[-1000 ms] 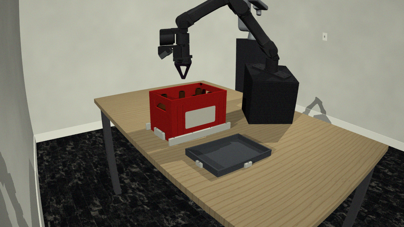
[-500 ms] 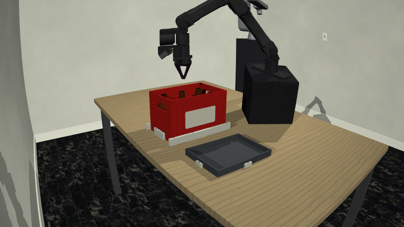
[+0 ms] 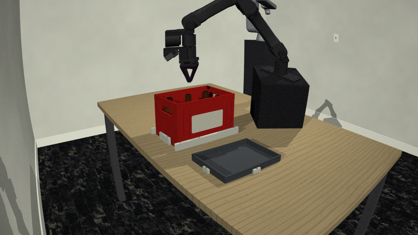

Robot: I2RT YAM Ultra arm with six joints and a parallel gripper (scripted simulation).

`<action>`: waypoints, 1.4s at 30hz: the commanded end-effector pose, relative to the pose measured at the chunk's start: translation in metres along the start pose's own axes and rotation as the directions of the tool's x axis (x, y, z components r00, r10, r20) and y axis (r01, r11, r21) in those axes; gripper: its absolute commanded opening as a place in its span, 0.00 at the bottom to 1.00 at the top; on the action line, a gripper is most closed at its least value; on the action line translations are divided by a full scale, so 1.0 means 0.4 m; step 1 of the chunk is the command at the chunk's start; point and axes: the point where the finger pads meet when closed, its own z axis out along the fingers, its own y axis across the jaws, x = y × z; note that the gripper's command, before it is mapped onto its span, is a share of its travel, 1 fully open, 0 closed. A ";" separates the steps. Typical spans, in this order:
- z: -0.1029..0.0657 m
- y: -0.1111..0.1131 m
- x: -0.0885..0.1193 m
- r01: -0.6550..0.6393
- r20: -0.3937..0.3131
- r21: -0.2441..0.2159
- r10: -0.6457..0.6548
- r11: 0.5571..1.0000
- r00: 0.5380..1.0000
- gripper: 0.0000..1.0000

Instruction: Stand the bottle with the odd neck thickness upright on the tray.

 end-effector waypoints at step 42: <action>-0.063 0.012 -0.050 0.000 0.087 -0.031 0.003 1.000 0.996 0.61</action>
